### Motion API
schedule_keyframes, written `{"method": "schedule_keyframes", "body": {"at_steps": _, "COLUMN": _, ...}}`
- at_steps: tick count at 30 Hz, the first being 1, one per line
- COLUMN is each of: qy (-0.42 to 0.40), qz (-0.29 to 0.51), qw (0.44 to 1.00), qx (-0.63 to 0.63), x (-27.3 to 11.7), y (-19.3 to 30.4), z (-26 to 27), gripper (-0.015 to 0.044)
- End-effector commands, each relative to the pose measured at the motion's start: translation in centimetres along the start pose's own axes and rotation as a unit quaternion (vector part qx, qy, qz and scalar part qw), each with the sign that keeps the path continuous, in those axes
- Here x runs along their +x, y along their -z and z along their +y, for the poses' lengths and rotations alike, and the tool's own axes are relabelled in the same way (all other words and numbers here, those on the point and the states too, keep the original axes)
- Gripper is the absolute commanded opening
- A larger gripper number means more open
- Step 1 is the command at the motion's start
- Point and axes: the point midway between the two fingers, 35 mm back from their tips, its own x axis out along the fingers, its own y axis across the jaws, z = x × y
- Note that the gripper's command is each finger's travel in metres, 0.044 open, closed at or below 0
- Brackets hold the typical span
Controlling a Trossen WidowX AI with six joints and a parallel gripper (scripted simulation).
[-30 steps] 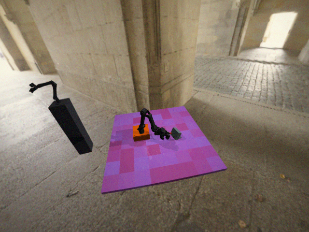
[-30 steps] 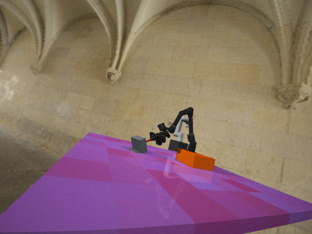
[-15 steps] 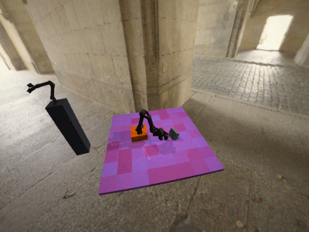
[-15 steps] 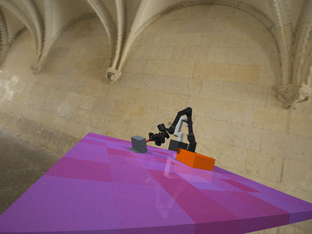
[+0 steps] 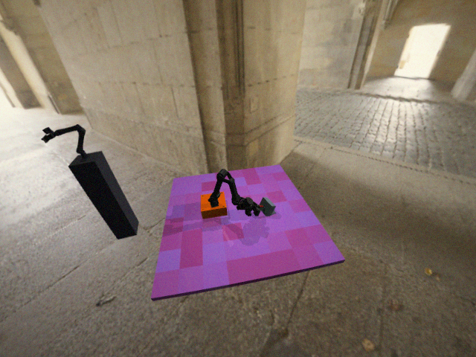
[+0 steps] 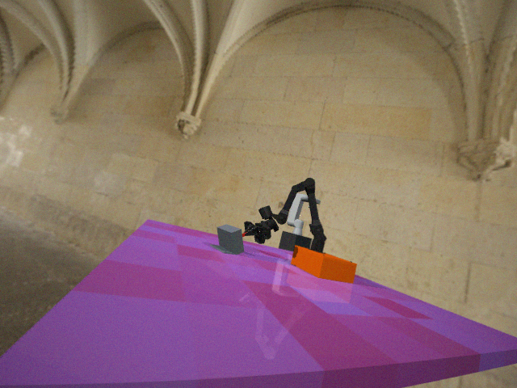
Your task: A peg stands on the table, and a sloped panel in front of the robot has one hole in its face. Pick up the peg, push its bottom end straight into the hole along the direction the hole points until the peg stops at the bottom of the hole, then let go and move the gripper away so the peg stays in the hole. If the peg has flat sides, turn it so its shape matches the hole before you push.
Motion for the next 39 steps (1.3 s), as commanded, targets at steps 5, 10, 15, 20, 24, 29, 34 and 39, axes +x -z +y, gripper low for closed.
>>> {"method": "schedule_keyframes", "body": {"at_steps": 5, "qy": -0.001, "qz": 0.001, "qw": 1.0, "qx": -0.001, "x": 0.36, "y": 0.1, "z": 0.12, "gripper": 0.0}}
{"method": "schedule_keyframes", "body": {"at_steps": 10, "qy": 0.0, "qz": 0.0, "qw": 1.0, "qx": 0.0, "x": 0.27, "y": 0.03, "z": 0.03, "gripper": 0.0}}
{"method": "schedule_keyframes", "body": {"at_steps": 15, "qy": 0.0, "qz": 0.0, "qw": 1.0, "qx": 0.0, "x": 0.27, "y": 0.03, "z": 0.03, "gripper": 0.0}}
{"method": "schedule_keyframes", "body": {"at_steps": 20, "qy": 0.0, "qz": 0.0, "qw": 1.0, "qx": 0.0, "x": 0.27, "y": 0.13, "z": 0.14, "gripper": 0.0}}
{"method": "schedule_keyframes", "body": {"at_steps": 24, "qy": 0.0, "qz": 0.0, "qw": 1.0, "qx": 0.0, "x": 0.27, "y": 0.25, "z": 0.24, "gripper": 0.0}}
{"method": "schedule_keyframes", "body": {"at_steps": 29, "qy": 0.0, "qz": 0.0, "qw": 1.0, "qx": 0.0, "x": 0.27, "y": 0.43, "z": 0.38, "gripper": 0.0}}
{"method": "schedule_keyframes", "body": {"at_steps": 34, "qy": 0.0, "qz": 0.0, "qw": 1.0, "qx": 0.0, "x": 0.27, "y": 0.56, "z": 0.47, "gripper": 0.0}}
{"method": "schedule_keyframes", "body": {"at_steps": 39, "qy": 0.0, "qz": 0.0, "qw": 1.0, "qx": 0.0, "x": 0.46, "y": 0.59, "z": 0.48, "gripper": 0.0}}
